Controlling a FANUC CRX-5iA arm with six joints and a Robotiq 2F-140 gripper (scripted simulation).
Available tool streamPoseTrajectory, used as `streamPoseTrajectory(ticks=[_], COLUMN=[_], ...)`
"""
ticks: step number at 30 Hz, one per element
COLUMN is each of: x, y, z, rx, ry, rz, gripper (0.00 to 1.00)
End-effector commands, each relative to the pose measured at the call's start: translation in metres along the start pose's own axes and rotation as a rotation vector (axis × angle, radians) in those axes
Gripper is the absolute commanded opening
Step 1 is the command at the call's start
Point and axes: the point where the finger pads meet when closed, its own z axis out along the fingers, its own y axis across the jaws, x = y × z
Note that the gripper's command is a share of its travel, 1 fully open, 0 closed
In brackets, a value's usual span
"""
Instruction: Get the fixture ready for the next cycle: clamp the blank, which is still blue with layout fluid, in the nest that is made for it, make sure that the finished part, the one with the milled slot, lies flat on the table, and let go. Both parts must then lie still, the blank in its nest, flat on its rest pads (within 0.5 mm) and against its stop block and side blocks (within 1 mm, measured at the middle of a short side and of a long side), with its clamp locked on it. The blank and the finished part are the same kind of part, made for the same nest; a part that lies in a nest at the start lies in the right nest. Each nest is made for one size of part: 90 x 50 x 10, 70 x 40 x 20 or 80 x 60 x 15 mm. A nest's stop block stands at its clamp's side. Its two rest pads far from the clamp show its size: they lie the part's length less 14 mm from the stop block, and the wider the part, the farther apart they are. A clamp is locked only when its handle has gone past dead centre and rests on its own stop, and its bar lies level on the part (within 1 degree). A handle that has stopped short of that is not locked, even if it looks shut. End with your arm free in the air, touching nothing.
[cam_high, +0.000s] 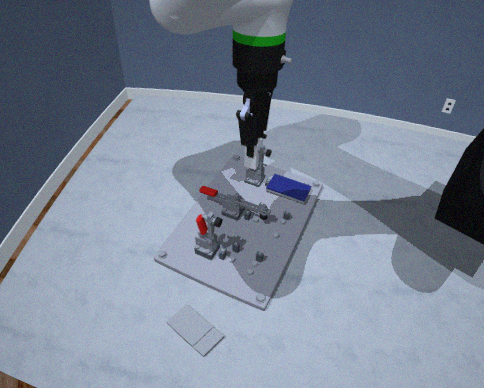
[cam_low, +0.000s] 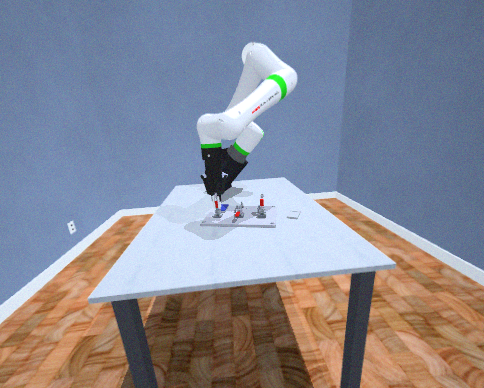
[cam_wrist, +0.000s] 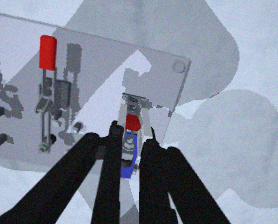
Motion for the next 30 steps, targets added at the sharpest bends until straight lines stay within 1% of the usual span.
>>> streamPoseTrajectory(ticks=[1, 30], x=[0.0007, 0.0102], y=[0.0002, 0.0002], z=[-0.0001, -0.0001], rx=[0.000, 0.000], ry=[0.001, 0.001], rz=[0.000, 0.000], gripper=[0.00, 0.00])
